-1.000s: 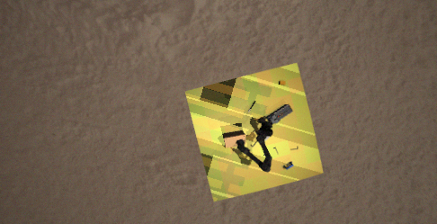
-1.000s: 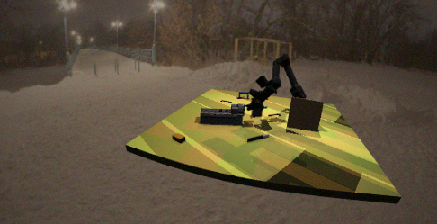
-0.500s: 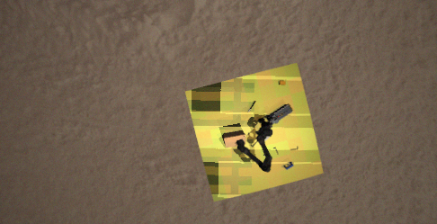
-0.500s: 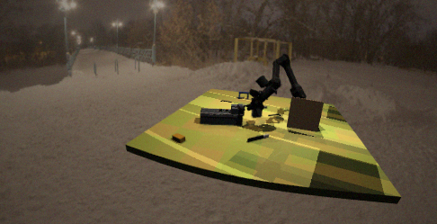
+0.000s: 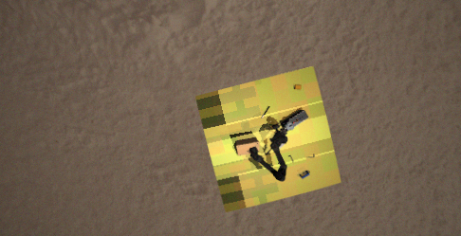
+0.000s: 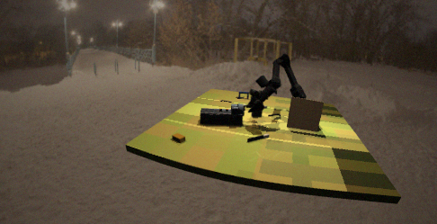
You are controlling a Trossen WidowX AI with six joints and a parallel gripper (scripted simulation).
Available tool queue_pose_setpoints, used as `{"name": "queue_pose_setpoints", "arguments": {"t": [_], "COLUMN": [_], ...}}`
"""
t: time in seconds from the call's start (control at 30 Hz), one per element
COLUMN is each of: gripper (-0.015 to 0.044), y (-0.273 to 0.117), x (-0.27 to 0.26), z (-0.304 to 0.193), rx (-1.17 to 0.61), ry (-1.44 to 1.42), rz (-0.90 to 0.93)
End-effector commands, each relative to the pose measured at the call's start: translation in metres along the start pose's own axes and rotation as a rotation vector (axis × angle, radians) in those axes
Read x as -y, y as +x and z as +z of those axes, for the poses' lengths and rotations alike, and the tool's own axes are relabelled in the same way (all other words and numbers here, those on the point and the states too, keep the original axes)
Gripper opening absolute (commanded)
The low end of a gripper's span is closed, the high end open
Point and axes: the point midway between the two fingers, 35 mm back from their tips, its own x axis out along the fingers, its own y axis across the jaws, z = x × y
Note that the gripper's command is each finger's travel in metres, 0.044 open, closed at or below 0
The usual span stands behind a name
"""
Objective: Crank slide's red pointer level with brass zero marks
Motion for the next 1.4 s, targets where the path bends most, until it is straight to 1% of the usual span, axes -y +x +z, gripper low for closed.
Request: {"name": "queue_pose_setpoints", "arguments": {"t": [0.0, 0.3, 0.43, 0.7, 0.83, 1.37], "gripper": [0.0440, 0.0440, 0.0440, 0.0440, 0.0440, 0.0440], "y": [-0.005, -0.033, -0.037, -0.072, -0.067, -0.008], "x": [0.000, 0.000, 0.000, -0.001, 0.000, 0.015], "z": [0.008, 0.034, 0.039, 0.074, 0.081, 0.149], "rx": [0.003, 0.004, 0.004, 0.006, 0.005, -0.005], "ry": [0.006, 0.008, 0.007, 0.003, 0.008, 0.048], "rz": [-0.002, -0.001, 0.000, 0.008, 0.005, -0.042]}}
